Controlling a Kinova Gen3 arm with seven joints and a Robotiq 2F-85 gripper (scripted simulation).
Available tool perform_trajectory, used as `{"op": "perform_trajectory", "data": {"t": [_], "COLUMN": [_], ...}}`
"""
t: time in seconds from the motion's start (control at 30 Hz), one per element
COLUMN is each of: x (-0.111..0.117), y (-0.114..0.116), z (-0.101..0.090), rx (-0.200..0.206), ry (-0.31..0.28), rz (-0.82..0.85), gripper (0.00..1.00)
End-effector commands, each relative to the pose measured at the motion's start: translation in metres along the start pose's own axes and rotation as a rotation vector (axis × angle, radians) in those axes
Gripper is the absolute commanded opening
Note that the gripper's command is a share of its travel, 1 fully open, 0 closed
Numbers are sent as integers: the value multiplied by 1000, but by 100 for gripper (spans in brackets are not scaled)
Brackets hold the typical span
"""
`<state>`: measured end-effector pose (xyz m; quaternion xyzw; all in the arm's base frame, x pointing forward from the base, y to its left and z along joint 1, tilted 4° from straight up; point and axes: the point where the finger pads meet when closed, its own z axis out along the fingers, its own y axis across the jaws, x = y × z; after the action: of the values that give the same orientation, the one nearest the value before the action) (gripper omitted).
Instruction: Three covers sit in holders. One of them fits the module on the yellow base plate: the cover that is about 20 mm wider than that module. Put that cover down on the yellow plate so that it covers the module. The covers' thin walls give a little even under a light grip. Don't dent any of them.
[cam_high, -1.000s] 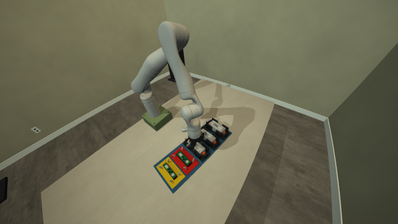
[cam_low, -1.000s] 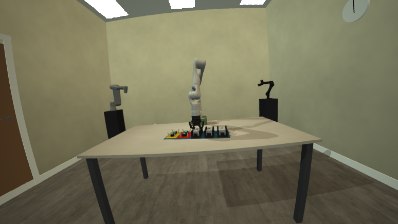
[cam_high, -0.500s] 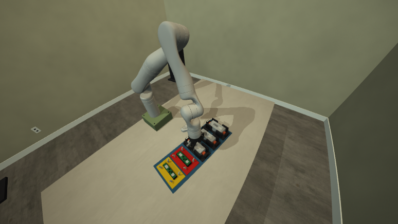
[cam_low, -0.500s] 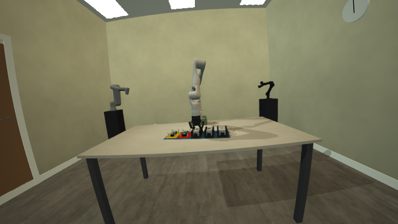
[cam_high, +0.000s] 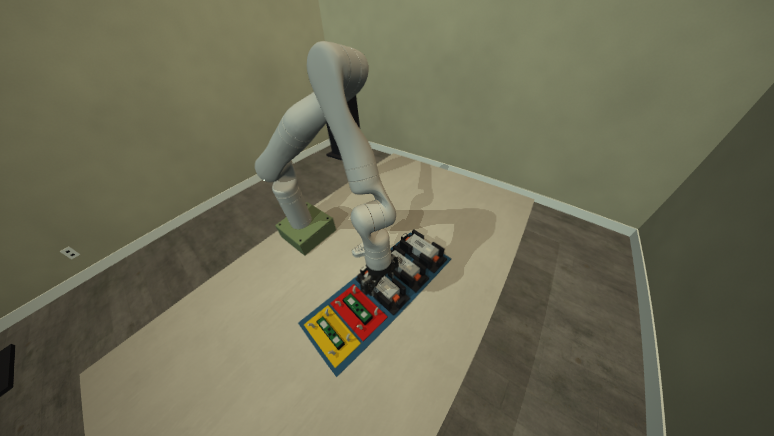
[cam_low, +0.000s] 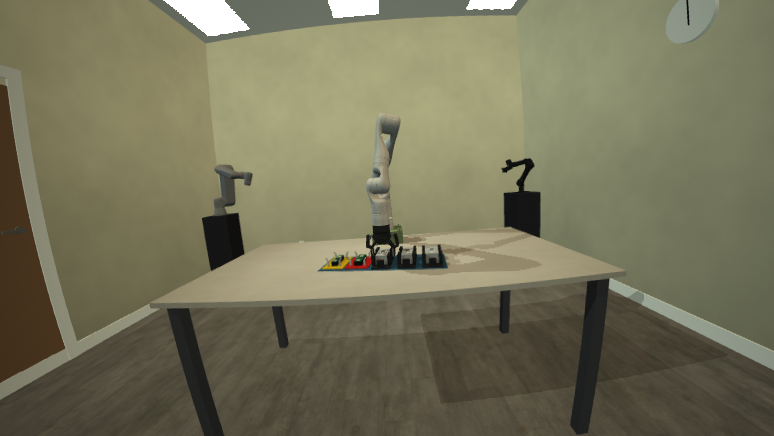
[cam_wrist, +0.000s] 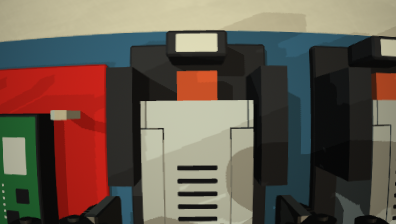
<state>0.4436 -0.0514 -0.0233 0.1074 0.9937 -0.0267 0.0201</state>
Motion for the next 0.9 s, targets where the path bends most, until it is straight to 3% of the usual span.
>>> {"op": "perform_trajectory", "data": {"t": [0.0,0.77,0.87], "x": [-1,-1,-1], "y": [0,0,0], "z": [-1,-1,-19], "rx": [-1,-1,-1], "ry": [-2,-2,-2], "rz": [0,0,0], "gripper": [100,100,100]}}
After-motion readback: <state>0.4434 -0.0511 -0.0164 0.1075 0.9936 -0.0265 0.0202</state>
